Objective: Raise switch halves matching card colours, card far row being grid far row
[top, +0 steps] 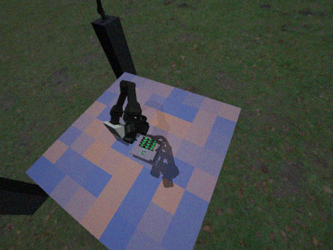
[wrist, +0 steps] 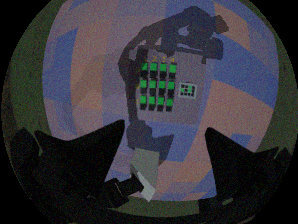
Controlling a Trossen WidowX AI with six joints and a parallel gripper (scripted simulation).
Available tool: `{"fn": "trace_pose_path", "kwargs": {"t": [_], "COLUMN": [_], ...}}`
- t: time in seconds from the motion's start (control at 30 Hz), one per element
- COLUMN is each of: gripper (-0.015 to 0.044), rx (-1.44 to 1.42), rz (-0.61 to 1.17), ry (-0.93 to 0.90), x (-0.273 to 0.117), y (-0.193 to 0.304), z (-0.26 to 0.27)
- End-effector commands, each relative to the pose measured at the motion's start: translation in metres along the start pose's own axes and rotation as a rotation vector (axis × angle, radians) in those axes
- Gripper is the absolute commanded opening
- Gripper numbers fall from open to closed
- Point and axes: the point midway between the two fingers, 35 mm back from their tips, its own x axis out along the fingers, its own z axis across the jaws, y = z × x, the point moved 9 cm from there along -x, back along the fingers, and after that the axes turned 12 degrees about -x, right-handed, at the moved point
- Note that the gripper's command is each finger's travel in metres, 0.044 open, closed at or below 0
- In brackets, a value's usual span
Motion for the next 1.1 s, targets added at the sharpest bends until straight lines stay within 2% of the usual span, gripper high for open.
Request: {"fn": "trace_pose_path", "kwargs": {"t": [0.0, 0.23, 0.47, 0.6, 1.07], "gripper": [0.0374, 0.0190, 0.0006, 0.0000, 0.0000], "rx": [-0.001, -0.025, -0.025, -0.025, -0.025], "rz": [0.001, 0.009, 0.007, -0.016, -0.018], "ry": [0.002, 0.031, 0.030, 0.034, 0.033], "x": [0.002, 0.093, 0.098, 0.129, 0.141], "y": [-0.001, -0.037, -0.037, -0.034, -0.034], "z": [0.000, 0.004, 0.004, 0.004, 0.004]}}
